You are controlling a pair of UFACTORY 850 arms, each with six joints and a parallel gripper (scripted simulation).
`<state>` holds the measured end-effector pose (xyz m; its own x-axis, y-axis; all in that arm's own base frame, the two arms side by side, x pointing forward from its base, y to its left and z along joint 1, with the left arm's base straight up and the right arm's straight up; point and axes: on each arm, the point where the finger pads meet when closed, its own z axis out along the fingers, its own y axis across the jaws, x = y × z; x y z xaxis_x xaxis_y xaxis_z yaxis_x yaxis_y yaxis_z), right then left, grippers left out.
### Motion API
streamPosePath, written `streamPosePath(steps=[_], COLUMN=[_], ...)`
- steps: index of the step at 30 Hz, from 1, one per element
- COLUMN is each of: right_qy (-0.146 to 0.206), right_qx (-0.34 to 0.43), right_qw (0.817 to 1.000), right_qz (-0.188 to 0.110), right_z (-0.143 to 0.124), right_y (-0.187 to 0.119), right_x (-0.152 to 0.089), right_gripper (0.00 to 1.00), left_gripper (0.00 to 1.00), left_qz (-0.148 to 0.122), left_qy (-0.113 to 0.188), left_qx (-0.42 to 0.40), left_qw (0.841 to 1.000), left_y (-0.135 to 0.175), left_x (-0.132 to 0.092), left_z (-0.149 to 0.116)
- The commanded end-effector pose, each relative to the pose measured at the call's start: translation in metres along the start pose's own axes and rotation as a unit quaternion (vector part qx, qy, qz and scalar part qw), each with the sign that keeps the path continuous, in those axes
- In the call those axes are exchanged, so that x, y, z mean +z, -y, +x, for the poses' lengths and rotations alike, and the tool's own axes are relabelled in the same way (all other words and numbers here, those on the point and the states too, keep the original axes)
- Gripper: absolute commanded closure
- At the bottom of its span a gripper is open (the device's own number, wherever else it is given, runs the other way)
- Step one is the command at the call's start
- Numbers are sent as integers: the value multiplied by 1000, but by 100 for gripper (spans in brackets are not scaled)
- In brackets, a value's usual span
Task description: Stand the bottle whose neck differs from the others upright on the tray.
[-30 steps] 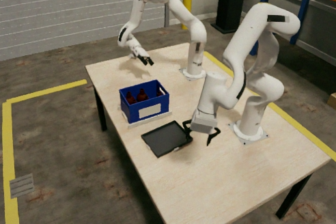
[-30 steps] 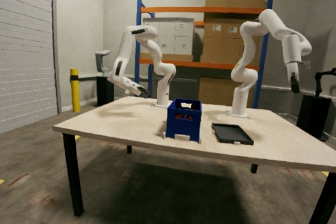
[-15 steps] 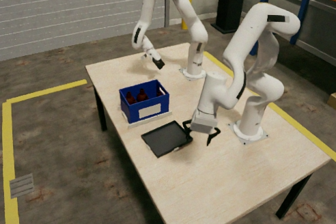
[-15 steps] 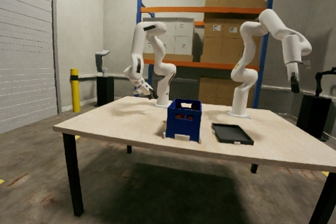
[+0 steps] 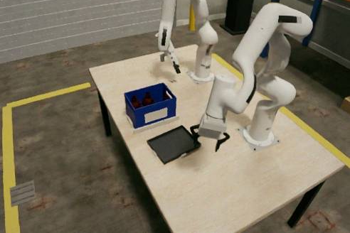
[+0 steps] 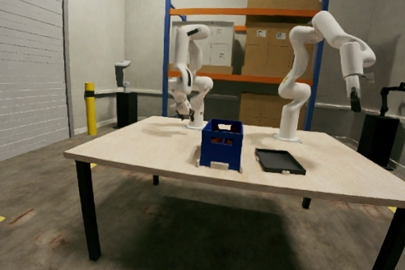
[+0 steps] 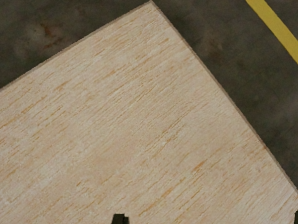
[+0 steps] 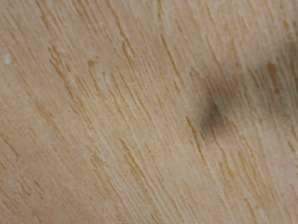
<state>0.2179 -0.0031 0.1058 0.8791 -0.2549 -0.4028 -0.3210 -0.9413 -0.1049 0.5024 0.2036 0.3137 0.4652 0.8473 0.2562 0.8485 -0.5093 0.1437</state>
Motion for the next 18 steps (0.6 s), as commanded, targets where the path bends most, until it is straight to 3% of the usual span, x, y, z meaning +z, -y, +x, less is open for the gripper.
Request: streamPosePath(steps=[1,10,18], right_qy=[-53,-127,-161], right_qx=[-30,-89,-118], right_qw=[997,985,976], right_qz=[-41,-74,-82], right_z=[-15,-34,-42], right_y=[-10,-19,-21], right_x=[13,30,37], right_gripper=[0,0,0], left_gripper=[0,0,0], left_qz=[-1,-1,-1], left_qy=[-1,-1,-1], left_qx=[0,0,0], left_qw=[1000,1000,1000], left_y=[-1,-1,-1], left_x=[-1,-1,-1], left_z=[1,1,1])
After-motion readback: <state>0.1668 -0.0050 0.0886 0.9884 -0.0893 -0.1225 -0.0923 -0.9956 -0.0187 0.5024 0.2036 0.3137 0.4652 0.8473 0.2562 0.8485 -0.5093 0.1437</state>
